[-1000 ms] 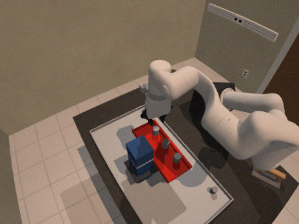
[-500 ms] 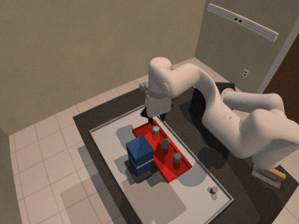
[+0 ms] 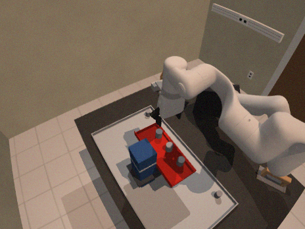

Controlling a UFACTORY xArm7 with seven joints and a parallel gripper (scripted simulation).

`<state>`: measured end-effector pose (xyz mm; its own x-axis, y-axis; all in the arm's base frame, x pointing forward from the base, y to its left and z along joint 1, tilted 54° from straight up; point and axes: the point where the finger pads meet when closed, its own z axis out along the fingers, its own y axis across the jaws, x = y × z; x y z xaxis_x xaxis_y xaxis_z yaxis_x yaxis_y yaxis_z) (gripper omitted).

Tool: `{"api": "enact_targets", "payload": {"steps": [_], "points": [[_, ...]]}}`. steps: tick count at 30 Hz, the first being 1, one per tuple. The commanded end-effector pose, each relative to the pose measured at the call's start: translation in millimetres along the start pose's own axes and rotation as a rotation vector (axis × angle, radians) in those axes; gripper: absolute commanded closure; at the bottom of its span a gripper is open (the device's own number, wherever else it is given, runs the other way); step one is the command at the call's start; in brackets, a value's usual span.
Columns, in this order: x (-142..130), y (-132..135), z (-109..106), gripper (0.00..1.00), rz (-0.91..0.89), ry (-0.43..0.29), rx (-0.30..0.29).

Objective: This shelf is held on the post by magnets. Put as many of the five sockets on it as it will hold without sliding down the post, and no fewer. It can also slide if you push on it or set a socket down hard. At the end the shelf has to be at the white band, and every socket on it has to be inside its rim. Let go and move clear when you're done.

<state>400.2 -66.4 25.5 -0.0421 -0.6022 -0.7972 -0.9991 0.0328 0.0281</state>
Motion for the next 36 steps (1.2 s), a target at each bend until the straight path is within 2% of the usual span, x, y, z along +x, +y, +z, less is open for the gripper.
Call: {"api": "enact_targets", "payload": {"steps": [1, 3, 4, 5, 6, 7, 8, 13, 16, 18, 20, 21, 23, 24, 25, 27, 28, 29, 30, 31, 32, 33, 34, 35, 36], "points": [[-27.5, 56.7, -16.1, 0.00, -0.060, 0.031, 0.017], [-27.5, 56.7, -16.1, 0.00, -0.060, 0.031, 0.017], [-36.6, 78.2, -14.7, 0.00, -0.081, 0.018, 0.016], [-36.6, 78.2, -14.7, 0.00, -0.081, 0.018, 0.016], [-43.6, 95.4, -11.7, 0.00, -0.098, 0.004, 0.015], [-43.6, 95.4, -11.7, 0.00, -0.098, 0.004, 0.015], [-48.2, 106.6, -9.0, 0.00, -0.108, -0.008, 0.014], [-50.5, 112.6, -7.5, 0.00, -0.114, -0.015, 0.014], [-49.2, 117.2, -16.7, 0.00, -0.098, -0.017, 0.035], [-47.4, 126.8, -34.0, 0.00, -0.069, -0.022, 0.078], [-46.4, 143.2, -59.2, 0.00, -0.025, -0.033, 0.150], [-46.4, 143.2, -59.2, 0.00, -0.025, -0.033, 0.150], [-48.6, 165.8, -87.9, 0.00, 0.029, -0.052, 0.247], [-48.6, 165.8, -87.9, 0.00, 0.029, -0.052, 0.247], [-51.3, 178.8, -101.9, 0.00, 0.056, -0.064, 0.305], [-51.3, 178.8, -101.9, 0.00, 0.056, -0.064, 0.305], [-55.2, 192.3, -115.0, 0.00, 0.082, -0.079, 0.366], [-55.2, 192.3, -115.0, 0.00, 0.082, -0.079, 0.366], [-60.1, 205.8, -126.8, 0.00, 0.106, -0.095, 0.430], [-60.1, 205.8, -126.8, 0.00, 0.106, -0.095, 0.430], [-65.9, 218.8, -137.0, 0.00, 0.127, -0.112, 0.495], [-65.9, 218.8, -137.0, 0.00, 0.127, -0.112, 0.495], [-72.3, 230.9, -145.6, 0.00, 0.144, -0.130, 0.559], [-72.3, 230.9, -145.6, 0.00, 0.144, -0.130, 0.559], [-78.8, 241.7, -152.6, 0.00, 0.158, -0.147, 0.620]]}}
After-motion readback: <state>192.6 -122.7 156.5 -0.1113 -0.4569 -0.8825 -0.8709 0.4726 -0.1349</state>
